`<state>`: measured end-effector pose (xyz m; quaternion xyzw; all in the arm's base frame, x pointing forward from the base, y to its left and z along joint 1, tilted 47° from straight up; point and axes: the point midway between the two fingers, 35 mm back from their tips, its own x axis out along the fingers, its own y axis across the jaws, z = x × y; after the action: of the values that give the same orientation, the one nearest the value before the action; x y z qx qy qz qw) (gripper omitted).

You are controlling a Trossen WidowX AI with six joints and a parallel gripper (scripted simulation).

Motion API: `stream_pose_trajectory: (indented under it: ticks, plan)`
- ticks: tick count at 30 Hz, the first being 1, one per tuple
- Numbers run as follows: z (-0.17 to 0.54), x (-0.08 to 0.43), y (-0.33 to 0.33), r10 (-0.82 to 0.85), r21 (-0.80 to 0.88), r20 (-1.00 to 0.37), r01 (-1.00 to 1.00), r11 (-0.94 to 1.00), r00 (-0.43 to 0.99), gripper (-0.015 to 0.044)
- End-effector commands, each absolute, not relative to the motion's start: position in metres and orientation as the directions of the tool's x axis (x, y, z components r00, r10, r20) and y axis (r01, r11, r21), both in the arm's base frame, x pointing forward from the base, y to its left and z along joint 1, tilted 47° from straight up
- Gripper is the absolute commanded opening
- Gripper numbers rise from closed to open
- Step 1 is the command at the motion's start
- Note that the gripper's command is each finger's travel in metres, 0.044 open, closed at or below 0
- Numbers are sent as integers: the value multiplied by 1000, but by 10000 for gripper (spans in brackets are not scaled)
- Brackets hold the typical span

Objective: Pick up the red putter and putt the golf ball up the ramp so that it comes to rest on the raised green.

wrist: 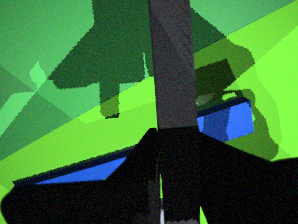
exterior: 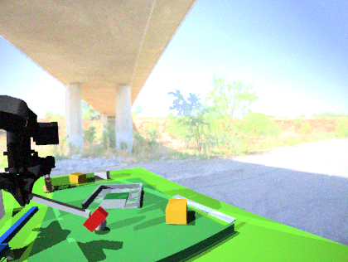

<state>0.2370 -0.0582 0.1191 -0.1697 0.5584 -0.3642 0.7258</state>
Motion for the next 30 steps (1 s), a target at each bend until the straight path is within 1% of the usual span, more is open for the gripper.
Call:
stream_pose_trajectory:
  ticks: [1,18,30]
  plan:
    - [117,237,-61,-721,-655,-683,338,676,118,0]
    - [99,240,-80,-722,-656,-682,339,675,119,0]
    - [101,241,-80,-718,-650,-686,344,678,119,0]
